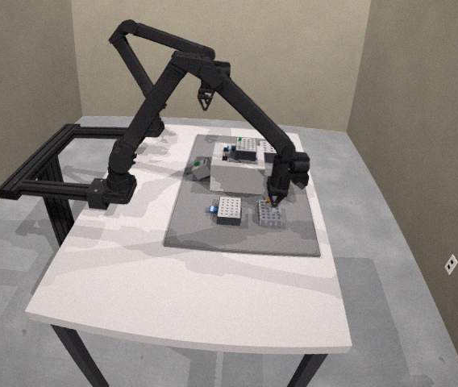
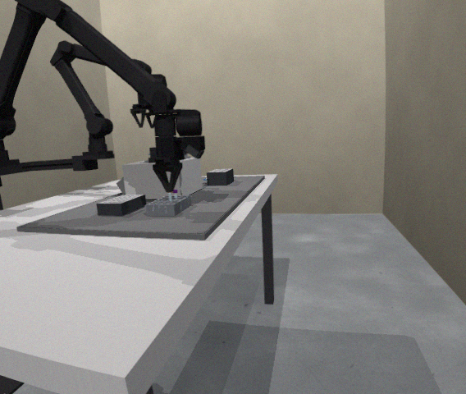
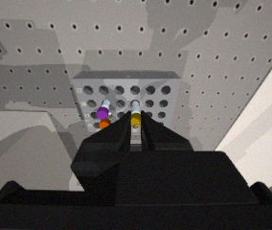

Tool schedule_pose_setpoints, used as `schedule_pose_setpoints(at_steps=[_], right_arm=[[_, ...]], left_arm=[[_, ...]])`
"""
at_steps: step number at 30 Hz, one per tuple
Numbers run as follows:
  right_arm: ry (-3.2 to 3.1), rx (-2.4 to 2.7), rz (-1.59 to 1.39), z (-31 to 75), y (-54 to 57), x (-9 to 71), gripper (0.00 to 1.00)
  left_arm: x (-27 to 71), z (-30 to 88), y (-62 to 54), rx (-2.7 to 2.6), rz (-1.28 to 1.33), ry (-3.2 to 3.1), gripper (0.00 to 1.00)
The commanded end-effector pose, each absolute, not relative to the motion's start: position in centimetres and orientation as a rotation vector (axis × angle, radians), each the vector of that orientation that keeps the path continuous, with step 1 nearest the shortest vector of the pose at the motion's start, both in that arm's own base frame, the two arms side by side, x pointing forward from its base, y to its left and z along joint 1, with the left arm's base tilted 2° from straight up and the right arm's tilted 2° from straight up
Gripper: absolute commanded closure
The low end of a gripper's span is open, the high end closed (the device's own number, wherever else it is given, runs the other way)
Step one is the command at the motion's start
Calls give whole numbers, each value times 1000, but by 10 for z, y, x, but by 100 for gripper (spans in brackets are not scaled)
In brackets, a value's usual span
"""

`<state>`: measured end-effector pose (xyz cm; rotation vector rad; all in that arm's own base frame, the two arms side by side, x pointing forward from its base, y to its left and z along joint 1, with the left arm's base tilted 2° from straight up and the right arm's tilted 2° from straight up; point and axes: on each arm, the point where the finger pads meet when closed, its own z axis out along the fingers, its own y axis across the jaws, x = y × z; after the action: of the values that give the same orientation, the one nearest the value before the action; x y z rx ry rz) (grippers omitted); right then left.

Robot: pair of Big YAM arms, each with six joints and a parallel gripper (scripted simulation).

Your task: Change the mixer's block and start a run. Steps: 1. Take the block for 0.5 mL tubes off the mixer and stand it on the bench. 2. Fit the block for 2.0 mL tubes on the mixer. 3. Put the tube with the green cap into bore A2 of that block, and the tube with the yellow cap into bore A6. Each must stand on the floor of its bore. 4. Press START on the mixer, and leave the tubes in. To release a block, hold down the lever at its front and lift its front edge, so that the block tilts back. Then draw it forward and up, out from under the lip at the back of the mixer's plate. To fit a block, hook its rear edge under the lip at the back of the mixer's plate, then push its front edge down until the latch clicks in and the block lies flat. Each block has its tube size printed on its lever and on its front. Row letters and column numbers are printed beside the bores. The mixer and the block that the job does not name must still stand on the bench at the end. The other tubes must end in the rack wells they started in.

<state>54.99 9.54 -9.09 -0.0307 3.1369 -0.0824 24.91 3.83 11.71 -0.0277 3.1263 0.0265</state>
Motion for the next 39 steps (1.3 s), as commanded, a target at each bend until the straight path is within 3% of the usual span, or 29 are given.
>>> schedule_pose_setpoints(at_steps=[1, 39], right_arm=[[3082, -45, -71, -62, 105, 571, 91], [3100, 8, -79, -55, 94, 567, 91]], left_arm=[[268, 140, 40, -37, 35, 3064, 0], [253, 125, 38, -37, 26, 3105, 0]])
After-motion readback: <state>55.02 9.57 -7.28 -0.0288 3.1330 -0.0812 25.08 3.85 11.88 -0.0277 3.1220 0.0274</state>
